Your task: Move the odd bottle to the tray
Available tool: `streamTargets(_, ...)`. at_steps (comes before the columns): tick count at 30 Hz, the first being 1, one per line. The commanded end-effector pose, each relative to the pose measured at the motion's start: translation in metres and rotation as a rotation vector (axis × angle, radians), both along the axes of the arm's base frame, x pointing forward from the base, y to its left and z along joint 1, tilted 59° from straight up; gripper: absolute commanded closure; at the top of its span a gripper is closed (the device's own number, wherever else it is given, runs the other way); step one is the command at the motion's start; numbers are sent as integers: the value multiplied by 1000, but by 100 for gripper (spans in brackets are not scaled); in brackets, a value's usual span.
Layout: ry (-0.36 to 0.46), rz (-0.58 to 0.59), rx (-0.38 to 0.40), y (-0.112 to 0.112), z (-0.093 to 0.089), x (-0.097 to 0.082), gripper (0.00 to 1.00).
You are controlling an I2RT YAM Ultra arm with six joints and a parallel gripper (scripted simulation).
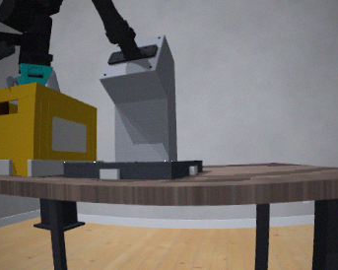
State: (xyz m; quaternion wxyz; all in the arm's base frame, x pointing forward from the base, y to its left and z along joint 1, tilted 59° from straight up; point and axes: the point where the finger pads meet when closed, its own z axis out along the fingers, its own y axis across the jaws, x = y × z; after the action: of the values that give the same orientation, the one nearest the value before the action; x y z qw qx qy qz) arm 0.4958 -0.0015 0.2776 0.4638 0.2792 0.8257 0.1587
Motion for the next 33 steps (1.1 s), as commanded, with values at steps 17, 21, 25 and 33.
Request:
streamTargets(17,-67,-10,0,-3,30,-2,39)
streamTargets(21,-51,-10,0,-3,28,-6,39)
streamTargets(25,-8,-10,1,-3,11,-15,39)
streamTargets(33,-8,-11,1,-4,18,-28,39)
